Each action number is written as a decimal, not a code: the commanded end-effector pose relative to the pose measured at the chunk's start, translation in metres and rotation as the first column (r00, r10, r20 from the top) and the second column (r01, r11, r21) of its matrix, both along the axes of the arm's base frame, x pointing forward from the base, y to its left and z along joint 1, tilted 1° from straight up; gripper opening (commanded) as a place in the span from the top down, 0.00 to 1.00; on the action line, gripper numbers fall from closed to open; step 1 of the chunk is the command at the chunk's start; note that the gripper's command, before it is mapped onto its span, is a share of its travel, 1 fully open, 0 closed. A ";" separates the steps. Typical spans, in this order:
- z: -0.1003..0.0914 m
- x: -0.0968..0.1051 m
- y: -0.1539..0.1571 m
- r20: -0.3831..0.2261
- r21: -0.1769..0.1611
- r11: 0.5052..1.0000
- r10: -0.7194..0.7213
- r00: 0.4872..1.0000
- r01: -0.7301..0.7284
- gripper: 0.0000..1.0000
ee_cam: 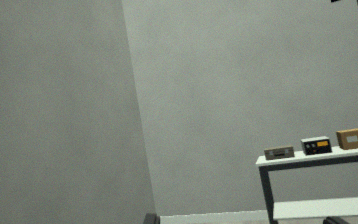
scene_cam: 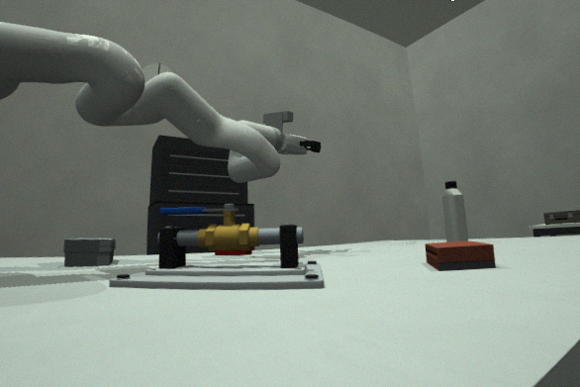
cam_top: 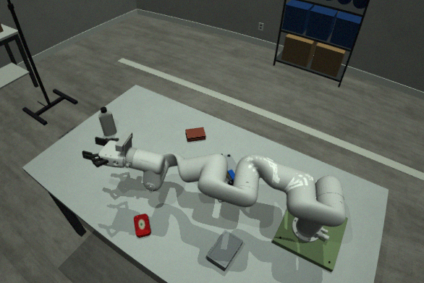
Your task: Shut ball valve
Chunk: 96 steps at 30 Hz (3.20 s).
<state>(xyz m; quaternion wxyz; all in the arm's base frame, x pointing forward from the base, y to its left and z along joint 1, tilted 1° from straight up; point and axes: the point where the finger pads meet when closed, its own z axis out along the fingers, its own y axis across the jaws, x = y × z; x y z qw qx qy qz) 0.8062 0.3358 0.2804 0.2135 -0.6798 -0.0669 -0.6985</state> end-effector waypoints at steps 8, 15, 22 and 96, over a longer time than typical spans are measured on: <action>0.004 0.000 0.000 0.005 0.002 1.000 0.000 1.000 0.000 0.00; 0.004 0.000 0.000 0.005 0.002 1.000 0.000 1.000 0.000 0.00; 0.003 0.004 -0.005 -0.022 -0.003 1.000 -0.007 1.000 0.007 0.00; -0.134 -0.439 -0.349 -0.918 -0.388 0.871 -0.336 -0.209 0.301 0.00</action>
